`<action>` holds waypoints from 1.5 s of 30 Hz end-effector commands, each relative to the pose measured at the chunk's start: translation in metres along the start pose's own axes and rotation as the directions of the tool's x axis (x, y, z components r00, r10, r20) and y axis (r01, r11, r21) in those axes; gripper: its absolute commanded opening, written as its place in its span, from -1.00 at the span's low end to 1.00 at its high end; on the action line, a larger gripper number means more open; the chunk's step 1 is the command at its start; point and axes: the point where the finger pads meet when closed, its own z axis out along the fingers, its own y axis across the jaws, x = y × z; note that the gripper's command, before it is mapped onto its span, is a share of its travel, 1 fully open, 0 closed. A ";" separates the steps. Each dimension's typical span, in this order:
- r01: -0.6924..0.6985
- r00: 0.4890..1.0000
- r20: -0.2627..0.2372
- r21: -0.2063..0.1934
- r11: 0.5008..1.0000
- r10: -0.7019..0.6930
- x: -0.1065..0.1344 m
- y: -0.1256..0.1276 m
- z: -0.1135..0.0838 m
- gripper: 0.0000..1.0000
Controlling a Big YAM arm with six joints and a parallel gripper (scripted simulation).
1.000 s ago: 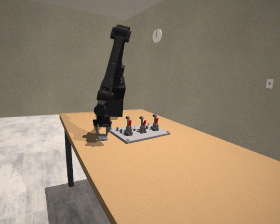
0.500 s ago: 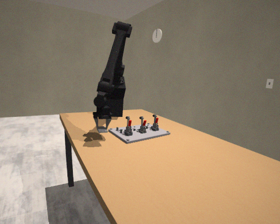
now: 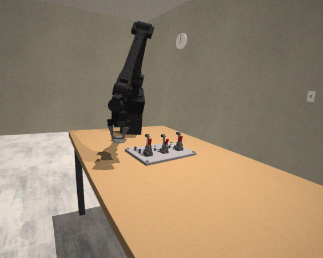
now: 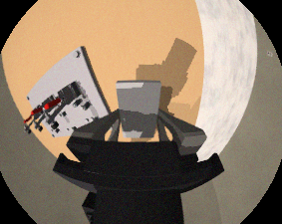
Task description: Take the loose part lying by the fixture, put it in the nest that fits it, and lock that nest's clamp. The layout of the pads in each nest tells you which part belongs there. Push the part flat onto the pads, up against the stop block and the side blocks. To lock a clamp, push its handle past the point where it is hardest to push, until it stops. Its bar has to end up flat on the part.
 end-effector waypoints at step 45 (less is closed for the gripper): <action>0.008 1.000 0.004 0.007 1.000 -0.008 0.002 -0.002 -0.030 -1.00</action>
